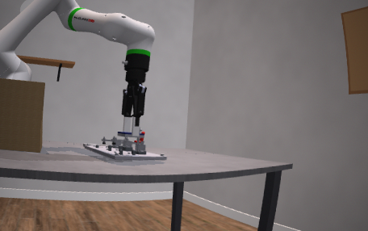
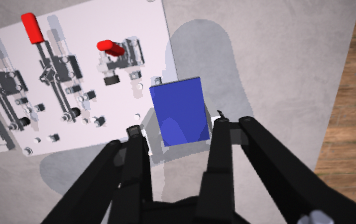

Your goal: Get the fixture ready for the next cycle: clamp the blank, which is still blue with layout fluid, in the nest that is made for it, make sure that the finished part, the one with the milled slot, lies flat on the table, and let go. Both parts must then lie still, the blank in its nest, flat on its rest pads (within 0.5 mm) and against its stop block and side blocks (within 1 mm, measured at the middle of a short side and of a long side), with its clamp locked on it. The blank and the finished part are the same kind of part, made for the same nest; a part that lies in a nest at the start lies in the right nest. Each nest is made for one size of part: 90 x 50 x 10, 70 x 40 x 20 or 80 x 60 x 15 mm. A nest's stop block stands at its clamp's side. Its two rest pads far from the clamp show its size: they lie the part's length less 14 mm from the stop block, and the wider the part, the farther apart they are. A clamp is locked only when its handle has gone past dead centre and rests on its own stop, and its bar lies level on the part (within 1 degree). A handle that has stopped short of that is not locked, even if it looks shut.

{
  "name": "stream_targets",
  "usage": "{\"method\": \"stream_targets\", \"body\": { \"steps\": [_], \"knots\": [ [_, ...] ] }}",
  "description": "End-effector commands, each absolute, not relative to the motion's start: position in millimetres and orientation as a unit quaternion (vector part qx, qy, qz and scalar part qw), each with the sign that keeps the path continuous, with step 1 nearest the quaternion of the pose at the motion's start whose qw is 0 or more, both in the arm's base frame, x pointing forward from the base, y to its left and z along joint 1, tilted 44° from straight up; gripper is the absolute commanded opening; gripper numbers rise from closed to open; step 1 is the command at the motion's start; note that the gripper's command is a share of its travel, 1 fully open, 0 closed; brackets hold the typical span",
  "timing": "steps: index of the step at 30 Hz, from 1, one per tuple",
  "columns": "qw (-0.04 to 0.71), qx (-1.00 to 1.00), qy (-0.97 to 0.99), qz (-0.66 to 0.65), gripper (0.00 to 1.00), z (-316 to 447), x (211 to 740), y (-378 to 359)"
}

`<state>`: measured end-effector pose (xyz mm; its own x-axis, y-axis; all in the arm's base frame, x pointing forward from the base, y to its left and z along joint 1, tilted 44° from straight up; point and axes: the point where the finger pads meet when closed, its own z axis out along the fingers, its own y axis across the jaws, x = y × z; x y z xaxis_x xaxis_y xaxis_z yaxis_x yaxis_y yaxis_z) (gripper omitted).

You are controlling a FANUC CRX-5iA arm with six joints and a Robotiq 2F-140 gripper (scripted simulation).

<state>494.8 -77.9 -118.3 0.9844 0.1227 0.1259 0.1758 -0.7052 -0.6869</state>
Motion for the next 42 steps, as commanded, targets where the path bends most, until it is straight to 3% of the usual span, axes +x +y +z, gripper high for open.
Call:
{"method": "stream_targets", "body": {
  "steps": [1, 13, 42],
  "knots": [
    [0.375, -0.923, -0.081, -0.036, 0.00, -107.9, 492.6, -66.7],
    [0.375, -0.923, -0.081, -0.036, 0.00, -78.5, 485.1, -32.3],
    [0.375, -0.923, -0.081, -0.036, 0.00, -73.6, 483.9, -26.5]
  ]
}}
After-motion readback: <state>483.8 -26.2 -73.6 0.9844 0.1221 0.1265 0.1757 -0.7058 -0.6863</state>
